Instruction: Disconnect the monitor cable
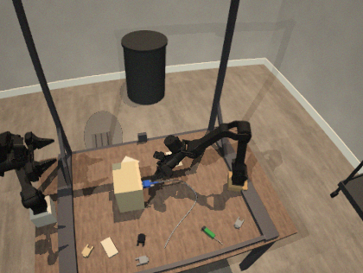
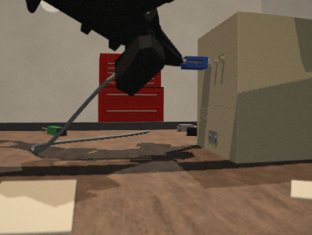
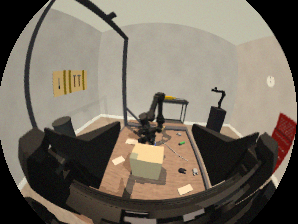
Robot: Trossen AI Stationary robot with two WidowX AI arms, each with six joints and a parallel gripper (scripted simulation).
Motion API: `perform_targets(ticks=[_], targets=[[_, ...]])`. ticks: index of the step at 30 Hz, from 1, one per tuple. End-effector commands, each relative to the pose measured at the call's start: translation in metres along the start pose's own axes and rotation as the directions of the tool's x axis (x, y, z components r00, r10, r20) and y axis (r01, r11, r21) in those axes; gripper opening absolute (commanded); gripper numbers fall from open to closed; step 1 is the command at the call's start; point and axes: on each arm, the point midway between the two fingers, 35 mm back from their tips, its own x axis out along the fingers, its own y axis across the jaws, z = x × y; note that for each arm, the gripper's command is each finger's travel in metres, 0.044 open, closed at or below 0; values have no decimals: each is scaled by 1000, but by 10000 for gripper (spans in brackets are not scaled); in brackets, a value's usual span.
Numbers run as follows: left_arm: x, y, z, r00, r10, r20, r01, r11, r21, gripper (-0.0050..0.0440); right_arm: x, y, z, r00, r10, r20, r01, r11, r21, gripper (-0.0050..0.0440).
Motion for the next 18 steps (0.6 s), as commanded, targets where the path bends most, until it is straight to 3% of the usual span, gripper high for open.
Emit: perform_targets(ticks=[1, 5, 7, 18], targets=[[-2, 7, 6, 1000, 2, 16, -2, 1000, -26, 72, 0, 1, 3, 1000, 3, 2, -3, 1000, -7, 440], [-2, 7, 6, 1000, 2, 16, -2, 1000, -26, 168, 0, 1, 3, 1000, 3, 2, -3, 1000, -7, 440], [-2, 7, 6, 1000, 2, 16, -2, 1000, -26, 168, 0, 1, 3, 1000, 3, 2, -3, 1000, -7, 440], [-2, 7, 6, 1000, 2, 16, -2, 1000, -26, 432, 0, 1, 3, 1000, 3, 2, -3, 1000, -7, 440]])
